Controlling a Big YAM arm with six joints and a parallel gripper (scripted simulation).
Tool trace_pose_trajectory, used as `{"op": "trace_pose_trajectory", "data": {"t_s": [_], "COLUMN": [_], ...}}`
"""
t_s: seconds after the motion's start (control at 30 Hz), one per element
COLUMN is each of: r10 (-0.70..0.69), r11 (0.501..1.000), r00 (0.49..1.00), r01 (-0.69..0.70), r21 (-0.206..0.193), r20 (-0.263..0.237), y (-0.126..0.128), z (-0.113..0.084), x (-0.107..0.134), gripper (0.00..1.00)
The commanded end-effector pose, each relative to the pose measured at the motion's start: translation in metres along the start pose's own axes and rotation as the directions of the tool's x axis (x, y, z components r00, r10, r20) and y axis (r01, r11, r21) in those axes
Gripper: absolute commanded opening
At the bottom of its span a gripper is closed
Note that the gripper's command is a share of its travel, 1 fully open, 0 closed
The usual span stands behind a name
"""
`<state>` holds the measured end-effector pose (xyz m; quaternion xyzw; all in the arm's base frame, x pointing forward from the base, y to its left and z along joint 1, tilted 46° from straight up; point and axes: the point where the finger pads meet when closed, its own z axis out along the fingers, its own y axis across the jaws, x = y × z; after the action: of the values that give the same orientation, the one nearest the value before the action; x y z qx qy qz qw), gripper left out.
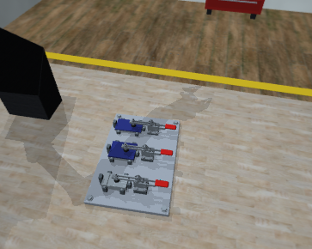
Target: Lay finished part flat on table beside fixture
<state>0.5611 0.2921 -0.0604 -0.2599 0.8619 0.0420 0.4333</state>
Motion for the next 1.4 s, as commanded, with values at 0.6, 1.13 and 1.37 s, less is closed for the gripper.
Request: {"op": "trace_pose_trajectory", "data": {"t_s": [0.6, 1.13, 1.37], "r10": [0.005, 0.062, 0.157], "r11": [1.0, 0.859, 0.712], "r00": [1.0, 0.979, 0.926], "r01": [-0.005, 0.047, 0.135], "r21": [0.023, 0.51, 0.689], "r20": [0.022, -0.194, -0.343], "y": [-0.013, -0.191, -0.237], "z": [-0.003, -0.134, -0.238], "x": [-0.008, 0.148, 0.233], "gripper": [1.0, 1.0, 1.0]}}
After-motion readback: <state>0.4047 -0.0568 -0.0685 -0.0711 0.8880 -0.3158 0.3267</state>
